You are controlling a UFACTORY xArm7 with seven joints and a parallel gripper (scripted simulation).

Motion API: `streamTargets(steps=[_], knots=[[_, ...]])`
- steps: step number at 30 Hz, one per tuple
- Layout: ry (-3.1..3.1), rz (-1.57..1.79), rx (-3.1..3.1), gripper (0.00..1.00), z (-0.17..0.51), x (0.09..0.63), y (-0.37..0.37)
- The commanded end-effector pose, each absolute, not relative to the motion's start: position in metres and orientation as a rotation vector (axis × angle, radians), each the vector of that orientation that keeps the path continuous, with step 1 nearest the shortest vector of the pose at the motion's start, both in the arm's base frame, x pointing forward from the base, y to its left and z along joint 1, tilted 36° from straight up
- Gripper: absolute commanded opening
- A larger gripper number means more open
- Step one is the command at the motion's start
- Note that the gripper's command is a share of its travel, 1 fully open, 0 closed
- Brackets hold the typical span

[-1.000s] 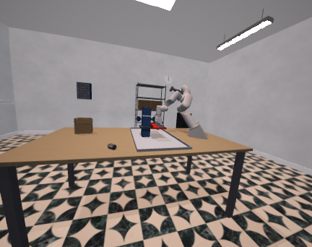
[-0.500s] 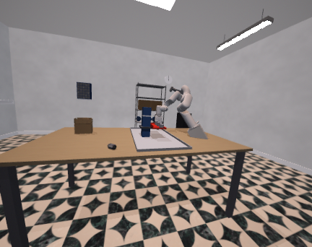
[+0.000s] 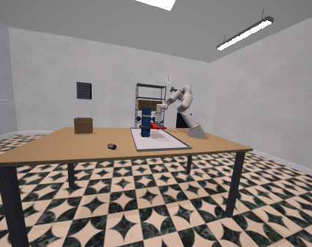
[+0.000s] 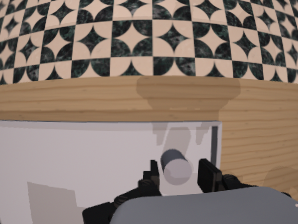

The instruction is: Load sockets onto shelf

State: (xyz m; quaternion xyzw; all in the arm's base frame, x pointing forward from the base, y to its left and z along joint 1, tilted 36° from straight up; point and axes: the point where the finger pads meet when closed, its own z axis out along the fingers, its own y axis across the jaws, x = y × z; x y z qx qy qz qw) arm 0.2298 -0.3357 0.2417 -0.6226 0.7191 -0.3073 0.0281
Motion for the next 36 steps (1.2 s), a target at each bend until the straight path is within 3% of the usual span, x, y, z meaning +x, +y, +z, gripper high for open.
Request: streamTargets(steps=[1,36], knots=[[2.219,-0.951,-1.922,0.52,0.251,0.226,-0.332],[2.219,-0.951,-1.922,0.52,0.291,0.205,-0.312]])
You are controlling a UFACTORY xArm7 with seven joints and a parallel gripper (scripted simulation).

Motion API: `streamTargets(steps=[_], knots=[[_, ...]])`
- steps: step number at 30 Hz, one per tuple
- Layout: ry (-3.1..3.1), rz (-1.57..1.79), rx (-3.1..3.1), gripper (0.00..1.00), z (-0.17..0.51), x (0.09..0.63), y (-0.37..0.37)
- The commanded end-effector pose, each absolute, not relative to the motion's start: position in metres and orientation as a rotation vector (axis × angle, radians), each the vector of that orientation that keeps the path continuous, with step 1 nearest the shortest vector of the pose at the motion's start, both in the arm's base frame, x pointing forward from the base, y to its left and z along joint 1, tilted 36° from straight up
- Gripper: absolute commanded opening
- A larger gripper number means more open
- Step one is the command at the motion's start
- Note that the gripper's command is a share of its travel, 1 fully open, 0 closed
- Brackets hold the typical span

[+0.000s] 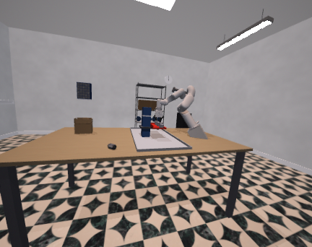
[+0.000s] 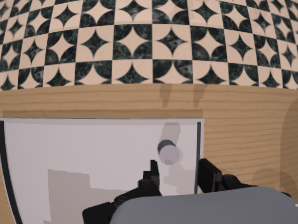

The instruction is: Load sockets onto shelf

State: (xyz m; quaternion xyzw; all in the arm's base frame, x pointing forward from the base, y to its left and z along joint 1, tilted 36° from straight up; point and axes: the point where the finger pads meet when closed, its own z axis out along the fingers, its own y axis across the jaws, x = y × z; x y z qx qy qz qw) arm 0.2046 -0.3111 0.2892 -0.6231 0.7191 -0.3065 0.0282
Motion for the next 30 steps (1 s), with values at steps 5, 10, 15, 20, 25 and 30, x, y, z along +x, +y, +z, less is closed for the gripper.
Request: streamTargets(steps=[5,10,15,20,25,30], knots=[[2.219,-0.951,-1.922,0.52,0.291,0.205,-0.312],[2.219,-0.951,-1.922,0.52,0.294,0.199,-0.309],[2.219,-0.951,-1.922,0.52,0.301,0.19,-0.304],[2.219,-0.951,-1.922,0.52,0.32,0.162,-0.29],[2.219,-0.951,-1.922,0.52,0.344,0.128,-0.273],[2.219,-0.951,-1.922,0.52,0.357,0.109,-0.263]])
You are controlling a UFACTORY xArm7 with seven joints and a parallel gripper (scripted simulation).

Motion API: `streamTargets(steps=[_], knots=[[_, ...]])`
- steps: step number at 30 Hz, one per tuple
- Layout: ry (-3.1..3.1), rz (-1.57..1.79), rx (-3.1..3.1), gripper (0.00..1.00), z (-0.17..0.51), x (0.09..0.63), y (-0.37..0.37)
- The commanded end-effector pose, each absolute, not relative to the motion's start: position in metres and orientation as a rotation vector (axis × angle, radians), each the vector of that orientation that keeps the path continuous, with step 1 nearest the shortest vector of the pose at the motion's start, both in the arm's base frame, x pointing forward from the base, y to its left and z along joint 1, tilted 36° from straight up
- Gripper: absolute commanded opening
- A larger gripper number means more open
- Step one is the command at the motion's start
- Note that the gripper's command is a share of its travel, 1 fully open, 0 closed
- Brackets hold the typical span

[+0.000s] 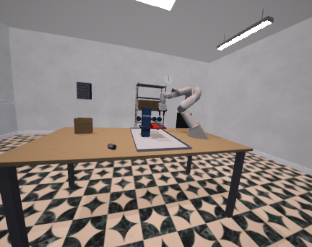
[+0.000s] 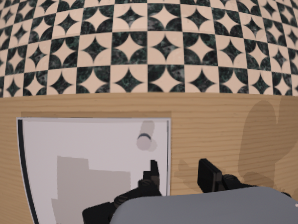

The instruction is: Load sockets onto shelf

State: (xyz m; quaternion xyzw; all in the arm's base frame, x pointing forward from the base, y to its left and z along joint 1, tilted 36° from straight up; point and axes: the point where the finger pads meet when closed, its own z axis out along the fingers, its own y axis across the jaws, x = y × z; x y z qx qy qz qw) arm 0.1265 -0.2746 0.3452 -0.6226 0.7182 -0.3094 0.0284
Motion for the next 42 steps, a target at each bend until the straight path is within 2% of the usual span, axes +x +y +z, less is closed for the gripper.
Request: streamTargets(steps=[1,8,21,22,24,32,42], knots=[[2.219,-0.951,-1.922,0.52,0.361,0.103,-0.26],[2.219,-0.951,-1.922,0.52,0.376,0.081,-0.249],[2.219,-0.951,-1.922,0.52,0.377,0.08,-0.249],[2.219,-0.951,-1.922,0.47,0.377,0.081,-0.249],[2.212,-0.954,-1.923,0.47,0.379,0.084,-0.243],[2.138,-0.985,-1.944,0.47,0.387,0.127,-0.15],[2.122,-0.981,-1.957,0.47,0.369,0.15,-0.079]])
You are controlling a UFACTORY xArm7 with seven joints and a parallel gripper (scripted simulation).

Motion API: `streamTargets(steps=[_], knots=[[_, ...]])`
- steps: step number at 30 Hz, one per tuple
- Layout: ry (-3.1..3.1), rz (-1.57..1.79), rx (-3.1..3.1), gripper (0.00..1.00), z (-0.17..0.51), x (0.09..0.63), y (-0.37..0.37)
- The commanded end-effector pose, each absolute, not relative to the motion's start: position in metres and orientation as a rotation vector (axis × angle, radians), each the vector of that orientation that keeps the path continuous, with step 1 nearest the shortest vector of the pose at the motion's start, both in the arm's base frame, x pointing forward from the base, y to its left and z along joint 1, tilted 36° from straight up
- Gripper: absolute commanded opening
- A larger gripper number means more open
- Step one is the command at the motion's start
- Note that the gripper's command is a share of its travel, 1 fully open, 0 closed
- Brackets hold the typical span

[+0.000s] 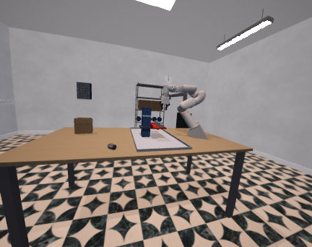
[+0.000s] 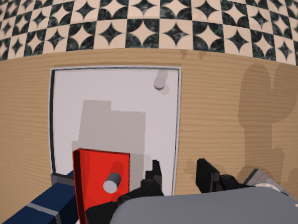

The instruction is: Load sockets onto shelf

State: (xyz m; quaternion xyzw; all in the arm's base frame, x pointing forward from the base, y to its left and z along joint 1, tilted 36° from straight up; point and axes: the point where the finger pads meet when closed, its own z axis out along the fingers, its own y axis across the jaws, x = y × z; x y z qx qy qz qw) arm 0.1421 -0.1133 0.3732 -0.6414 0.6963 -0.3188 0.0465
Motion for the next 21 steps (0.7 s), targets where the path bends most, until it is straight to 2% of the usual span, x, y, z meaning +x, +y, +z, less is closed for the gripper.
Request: streamTargets(steps=[1,9,12,21], knots=[[2.128,-0.977,-1.958,0.47,0.359,0.156,-0.058],[2.151,-0.967,-1.954,0.47,0.336,0.164,-0.024],[2.194,-0.955,-1.935,0.47,0.306,0.17,0.004],[2.219,-0.951,-1.922,0.47,0.292,0.172,0.015]])
